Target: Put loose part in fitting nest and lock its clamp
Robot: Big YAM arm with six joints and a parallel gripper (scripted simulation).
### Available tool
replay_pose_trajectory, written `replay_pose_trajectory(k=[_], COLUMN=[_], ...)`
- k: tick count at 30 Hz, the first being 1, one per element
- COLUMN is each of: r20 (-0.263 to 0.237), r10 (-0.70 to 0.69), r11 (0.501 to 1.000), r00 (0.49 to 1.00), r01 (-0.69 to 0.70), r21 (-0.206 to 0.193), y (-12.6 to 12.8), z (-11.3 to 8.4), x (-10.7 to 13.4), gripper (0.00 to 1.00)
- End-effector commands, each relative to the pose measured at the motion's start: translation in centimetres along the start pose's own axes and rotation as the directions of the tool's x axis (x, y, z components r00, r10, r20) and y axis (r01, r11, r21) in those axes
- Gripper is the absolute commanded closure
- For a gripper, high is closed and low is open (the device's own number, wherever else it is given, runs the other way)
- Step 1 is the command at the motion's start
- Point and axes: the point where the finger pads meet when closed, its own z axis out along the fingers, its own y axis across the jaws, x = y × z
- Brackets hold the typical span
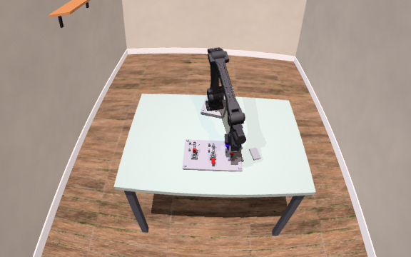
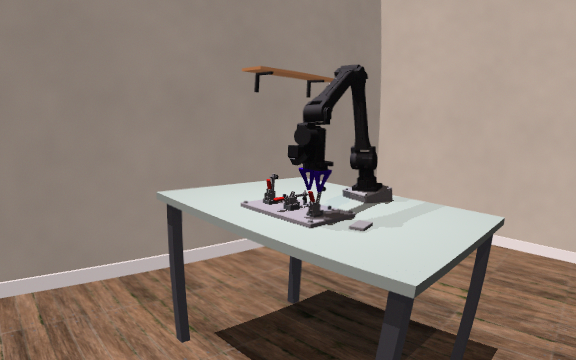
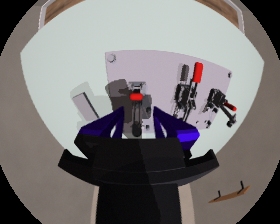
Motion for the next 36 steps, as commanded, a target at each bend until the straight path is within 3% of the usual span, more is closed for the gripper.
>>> replay_pose_trajectory(k=[1, 6, 25, 33, 36], r20=[0.069, 0.07, 0.063, 0.071, 0.071], r10=[0.0, 0.0, -0.002, 0.003, 0.003], r11=[1.0, 1.0, 1.0, 1.0, 1.0], r00=[0.998, 0.998, 0.998, 0.997, 0.997], r01=[0.001, 0.001, 0.003, -0.002, -0.002], r21=[-0.017, -0.017, -0.015, -0.018, -0.018], y=[1.0, 1.0, 1.1, 1.0, 0.9], z=[-4.1, -5.3, -4.9, -6.8, -8.7], x=[-2.2, -2.2, -2.2, -2.1, -2.0], gripper=[0.55, 0.55, 0.55, 0.55, 0.55])
